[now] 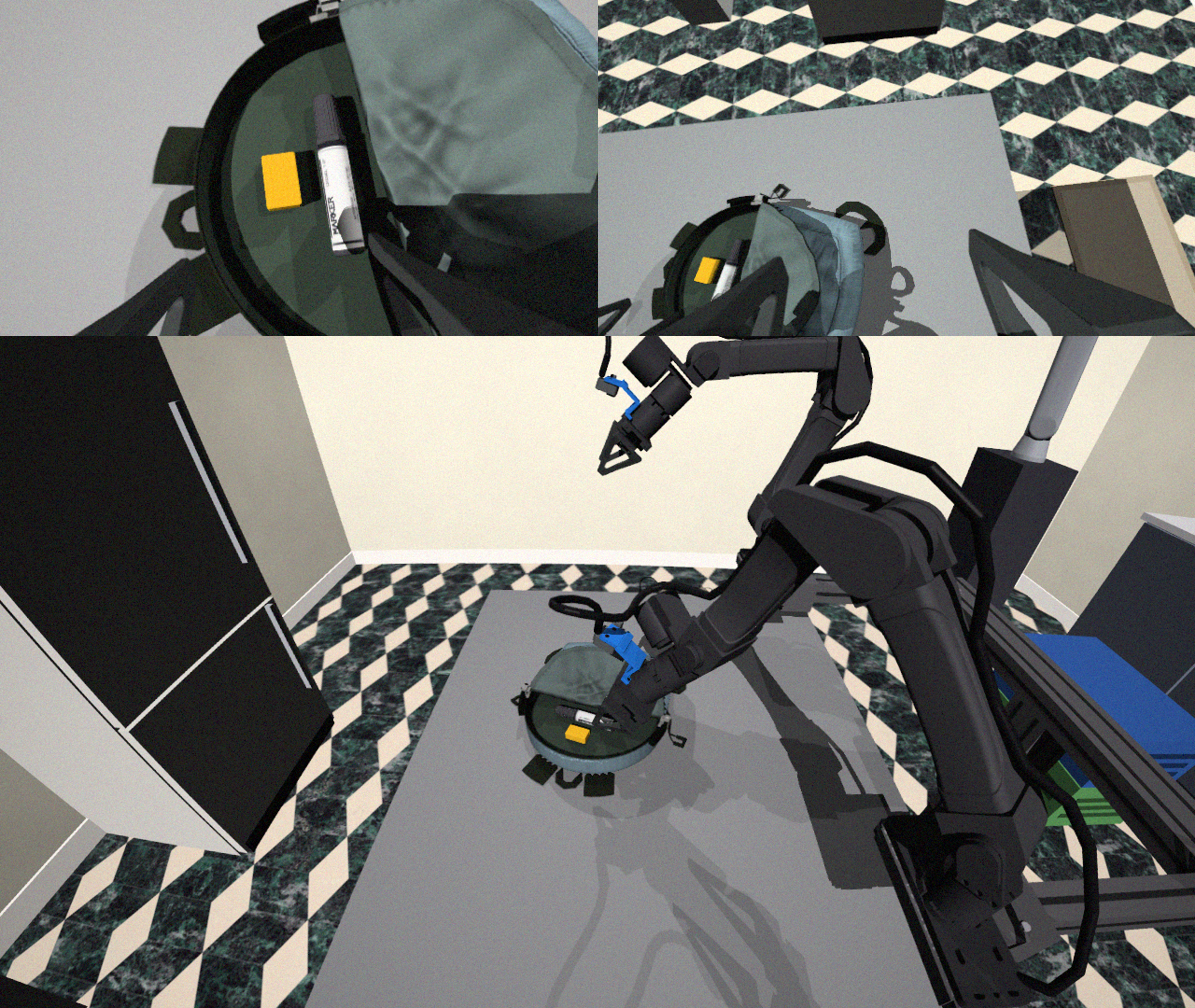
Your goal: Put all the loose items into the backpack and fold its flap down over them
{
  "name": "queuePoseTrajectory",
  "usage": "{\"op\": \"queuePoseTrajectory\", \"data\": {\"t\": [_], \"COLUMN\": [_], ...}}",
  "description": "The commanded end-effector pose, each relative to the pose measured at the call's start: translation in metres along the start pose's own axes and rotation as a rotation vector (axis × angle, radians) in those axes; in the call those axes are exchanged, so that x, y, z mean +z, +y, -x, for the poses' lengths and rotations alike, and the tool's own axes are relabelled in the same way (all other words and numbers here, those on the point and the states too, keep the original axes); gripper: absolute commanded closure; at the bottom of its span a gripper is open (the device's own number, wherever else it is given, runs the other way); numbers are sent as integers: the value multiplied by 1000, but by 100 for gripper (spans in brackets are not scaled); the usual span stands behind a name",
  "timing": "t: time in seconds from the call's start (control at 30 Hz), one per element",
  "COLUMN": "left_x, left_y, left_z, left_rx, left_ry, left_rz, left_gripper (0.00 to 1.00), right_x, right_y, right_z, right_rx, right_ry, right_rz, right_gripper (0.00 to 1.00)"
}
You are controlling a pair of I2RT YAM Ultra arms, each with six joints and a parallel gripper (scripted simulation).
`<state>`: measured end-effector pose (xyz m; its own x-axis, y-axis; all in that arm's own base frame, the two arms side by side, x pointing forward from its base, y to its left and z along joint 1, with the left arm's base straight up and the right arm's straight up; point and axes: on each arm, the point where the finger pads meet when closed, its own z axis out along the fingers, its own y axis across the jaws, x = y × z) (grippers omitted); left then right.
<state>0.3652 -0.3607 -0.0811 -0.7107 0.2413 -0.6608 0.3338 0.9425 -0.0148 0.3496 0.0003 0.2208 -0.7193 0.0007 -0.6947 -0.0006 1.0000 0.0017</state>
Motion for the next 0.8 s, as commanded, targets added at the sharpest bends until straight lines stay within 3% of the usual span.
{"op": "queuePoseTrajectory", "data": {"t": [0.0,0.17,0.27,0.3,0.77], "left_x": [-15,-31,-27,-36,-87], "left_y": [0,0,-1,-1,-8], "left_z": [0,-1,5,-5,-63], "left_rx": [-3,-3,-9,-4,-11], "left_ry": [-2,-2,-12,-5,-22], "left_rz": [11,11,3,9,-7], "left_gripper": [18,18,18,10,10], "right_x": [-3,-3,-3,-3,-3], "right_y": [0,0,0,0,0], "right_z": [5,5,5,5,5], "right_rx": [-1,-1,-1,-1,-1], "right_ry": [-17,-17,-17,-17,-17], "right_rz": [-2,-2,-2,-2,-2], "right_gripper": [10,10,10,10,10]}}
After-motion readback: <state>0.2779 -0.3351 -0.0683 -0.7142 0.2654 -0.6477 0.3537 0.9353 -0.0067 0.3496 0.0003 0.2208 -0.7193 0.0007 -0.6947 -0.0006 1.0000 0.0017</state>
